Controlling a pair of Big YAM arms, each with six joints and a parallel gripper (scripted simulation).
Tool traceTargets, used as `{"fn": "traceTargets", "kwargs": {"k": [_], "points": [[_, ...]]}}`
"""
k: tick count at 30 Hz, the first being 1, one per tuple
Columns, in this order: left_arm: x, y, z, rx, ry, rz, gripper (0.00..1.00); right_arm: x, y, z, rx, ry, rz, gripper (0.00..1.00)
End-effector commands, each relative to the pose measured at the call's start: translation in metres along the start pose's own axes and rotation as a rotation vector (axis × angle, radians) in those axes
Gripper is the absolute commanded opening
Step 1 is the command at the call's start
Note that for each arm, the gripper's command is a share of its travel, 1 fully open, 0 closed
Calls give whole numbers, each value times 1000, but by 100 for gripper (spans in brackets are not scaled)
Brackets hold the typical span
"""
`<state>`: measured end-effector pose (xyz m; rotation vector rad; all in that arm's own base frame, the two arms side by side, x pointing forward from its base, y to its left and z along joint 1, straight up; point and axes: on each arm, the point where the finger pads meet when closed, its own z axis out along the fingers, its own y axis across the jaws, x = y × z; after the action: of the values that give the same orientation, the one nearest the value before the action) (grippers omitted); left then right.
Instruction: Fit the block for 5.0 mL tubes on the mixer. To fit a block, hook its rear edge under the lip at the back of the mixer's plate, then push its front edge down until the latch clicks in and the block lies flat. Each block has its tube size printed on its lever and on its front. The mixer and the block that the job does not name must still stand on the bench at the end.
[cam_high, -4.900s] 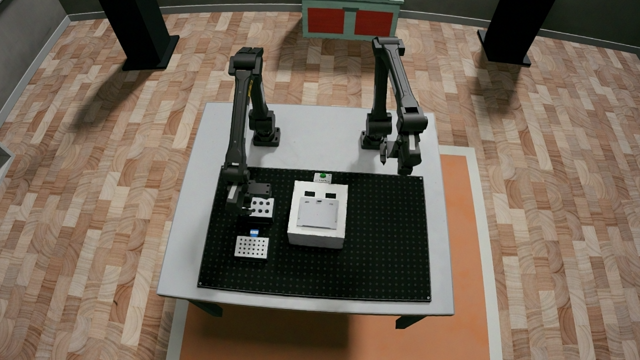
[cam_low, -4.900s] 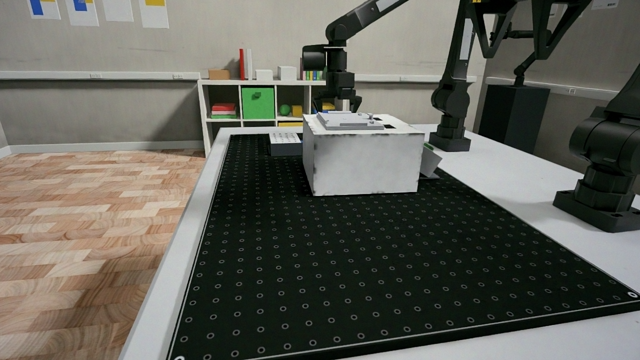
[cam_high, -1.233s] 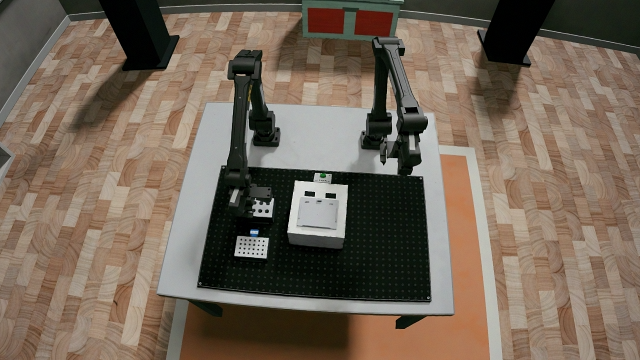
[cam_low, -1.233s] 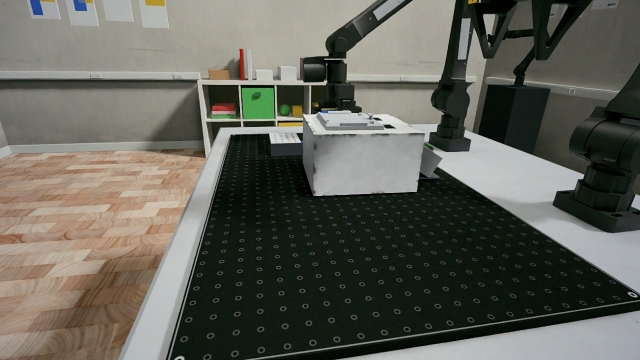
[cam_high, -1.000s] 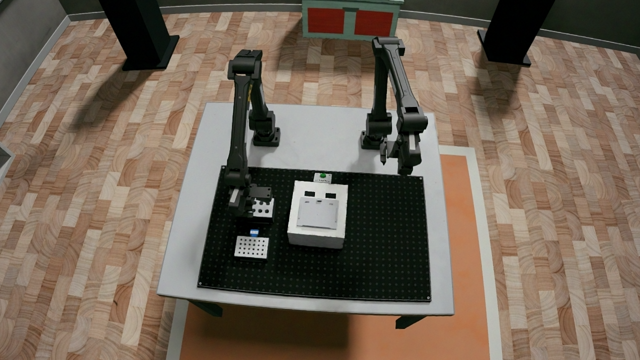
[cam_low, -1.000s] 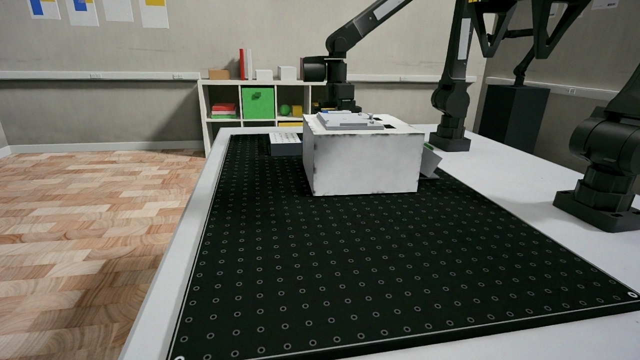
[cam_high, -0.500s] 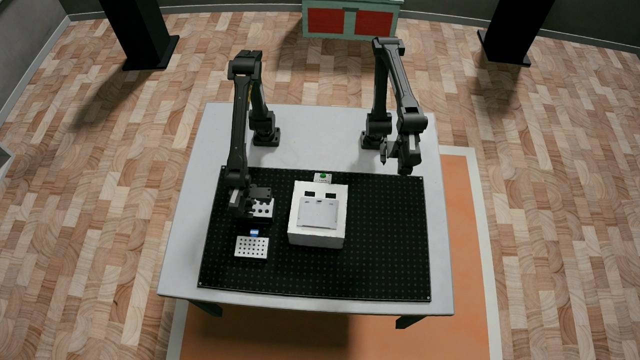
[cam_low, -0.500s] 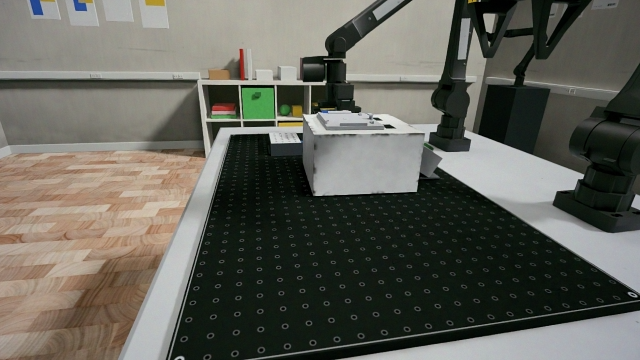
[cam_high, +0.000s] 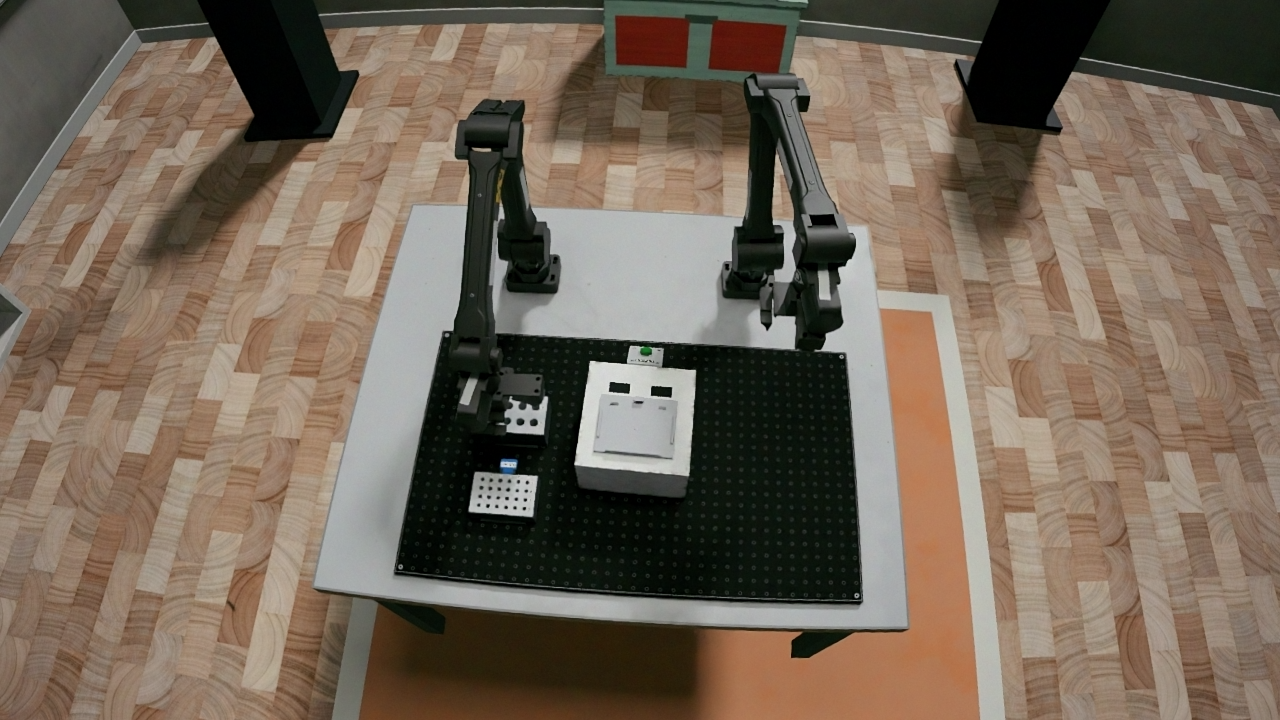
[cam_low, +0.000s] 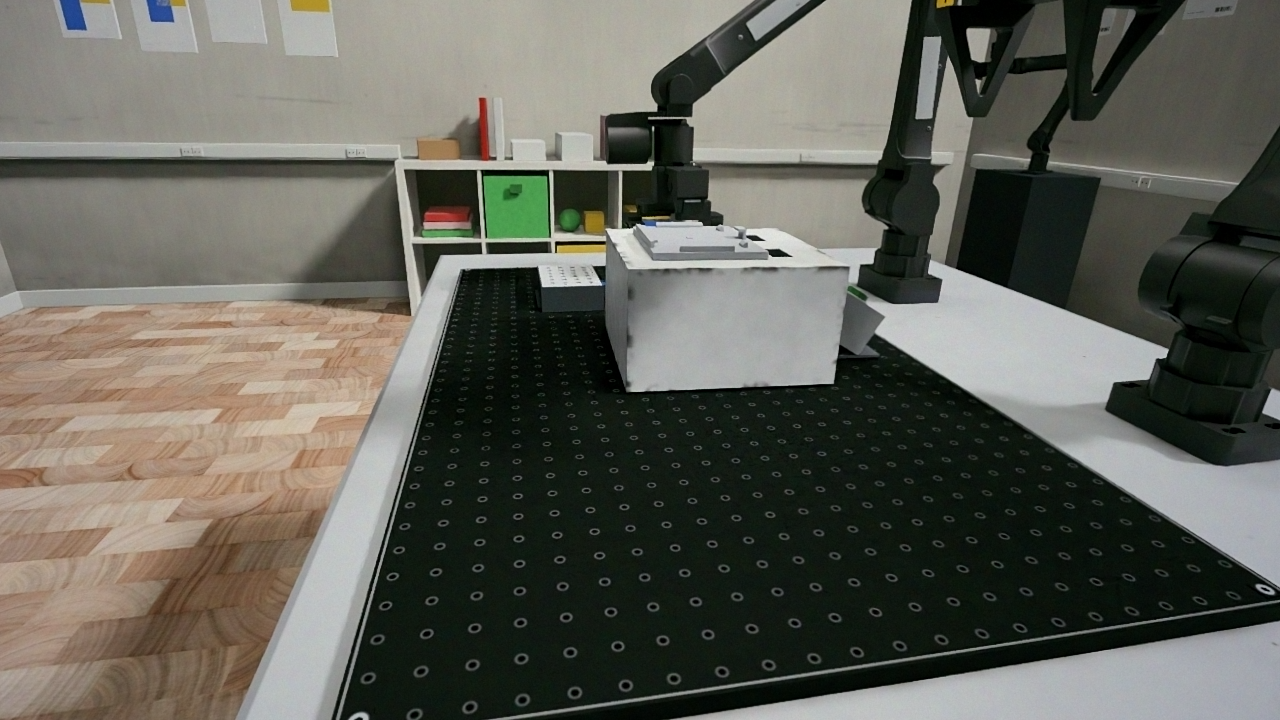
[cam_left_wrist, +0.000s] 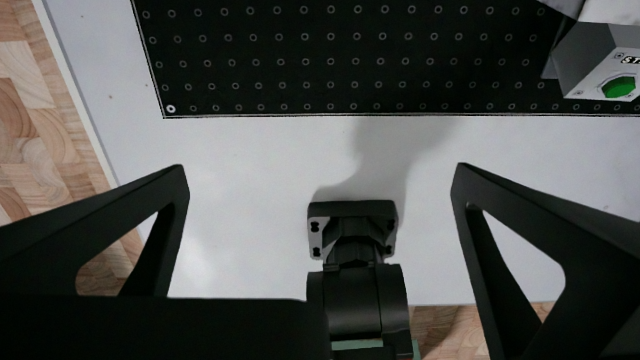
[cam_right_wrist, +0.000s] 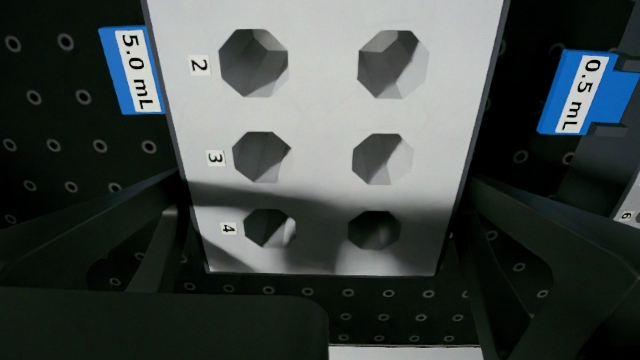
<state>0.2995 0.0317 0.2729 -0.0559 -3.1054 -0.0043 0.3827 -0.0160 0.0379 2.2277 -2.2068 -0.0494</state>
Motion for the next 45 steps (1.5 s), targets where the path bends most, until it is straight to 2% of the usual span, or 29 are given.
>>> {"fn": "traceTargets", "kwargs": {"k": [1,19,29,35,45], "points": [[-9,3,-17,-6,-40,4,100,2,-11,-6,26,0,4,100],[-11,3,-22,-8,-52,4,100,3,-22,-10,40,1,3,100],[-4,2,-9,-3,-18,5,100,3,-26,-22,68,3,3,100],[0,1,-1,0,3,5,100,2,-15,-13,44,1,3,100],[-5,2,-11,-4,-22,5,100,2,-3,-6,20,0,4,100]]}}
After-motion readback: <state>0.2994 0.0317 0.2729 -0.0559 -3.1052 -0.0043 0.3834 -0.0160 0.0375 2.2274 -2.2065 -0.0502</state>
